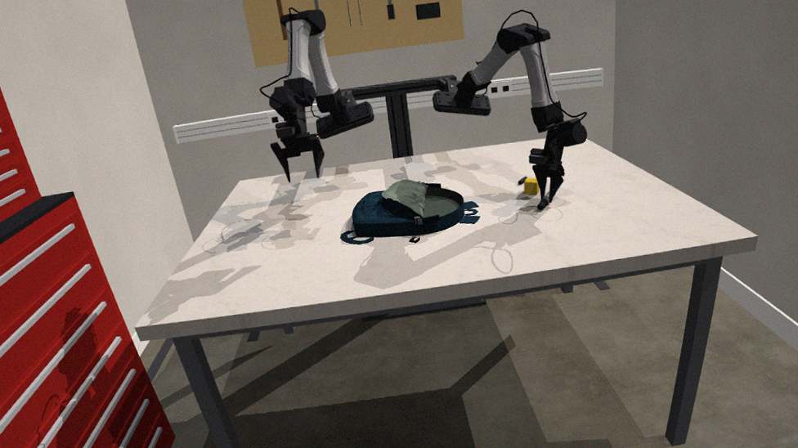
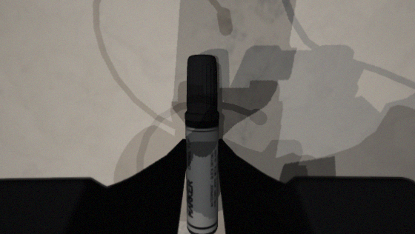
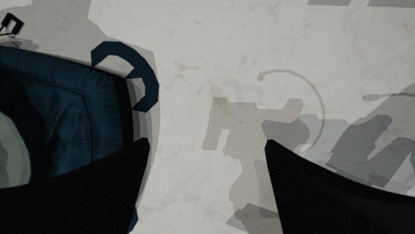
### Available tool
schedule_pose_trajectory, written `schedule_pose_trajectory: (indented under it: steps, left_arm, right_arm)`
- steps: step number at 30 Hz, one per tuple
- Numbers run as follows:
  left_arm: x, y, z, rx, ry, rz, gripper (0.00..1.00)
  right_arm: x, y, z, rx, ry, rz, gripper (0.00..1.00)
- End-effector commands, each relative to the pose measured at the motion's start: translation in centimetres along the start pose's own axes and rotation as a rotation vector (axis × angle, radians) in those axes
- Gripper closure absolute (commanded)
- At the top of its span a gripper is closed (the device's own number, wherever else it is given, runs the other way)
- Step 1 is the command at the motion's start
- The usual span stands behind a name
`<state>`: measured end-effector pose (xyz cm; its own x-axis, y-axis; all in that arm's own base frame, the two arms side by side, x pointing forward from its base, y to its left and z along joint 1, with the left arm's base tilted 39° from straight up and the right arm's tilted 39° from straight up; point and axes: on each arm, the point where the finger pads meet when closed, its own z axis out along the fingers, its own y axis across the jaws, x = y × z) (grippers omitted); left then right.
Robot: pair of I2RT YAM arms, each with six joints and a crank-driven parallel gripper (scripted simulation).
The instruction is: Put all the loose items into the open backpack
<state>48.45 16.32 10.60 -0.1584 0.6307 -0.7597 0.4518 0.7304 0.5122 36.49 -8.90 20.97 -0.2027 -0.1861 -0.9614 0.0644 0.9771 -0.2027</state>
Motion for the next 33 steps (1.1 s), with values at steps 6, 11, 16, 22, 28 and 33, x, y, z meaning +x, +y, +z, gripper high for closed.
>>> schedule_pose_trajectory:
  steps: [6, 11, 16, 22, 28, 33]
  left_arm:
    - [-4.3, 1.4, -4.7, -0.036, -0.025, 0.037, 0.84]
    - [-5.2, 1.3, -5.9, -0.036, -0.025, 0.036, 0.84]
    - [-7.4, 1.8, -7.9, -0.048, -0.032, 0.05, 0.84]
    - [-9.2, 1.9, -9.9, -0.054, -0.036, 0.056, 0.84]
    - [-8.4, 1.2, -9.8, -0.047, -0.021, 0.04, 0.84]
    - [-10.6, -3.5, -7.6, -0.105, -0.04, -0.033, 0.84]
  right_arm:
    - [-0.7, 0.0, -0.1, 0.0, -0.019, -0.005, 0.1]
    - [-0.7, 0.0, -0.1, 0.0, -0.019, -0.005, 0.1]
    - [-0.7, 0.0, -0.1, 0.0, -0.019, -0.005, 0.1]
    - [-0.7, 0.0, -0.1, 0.0, -0.019, -0.005, 0.1]
    - [-0.7, 0.0, -0.1, 0.0, -0.019, -0.005, 0.1]
    - [-0.7, 0.0, -0.1, 0.0, -0.019, -0.005, 0.1]
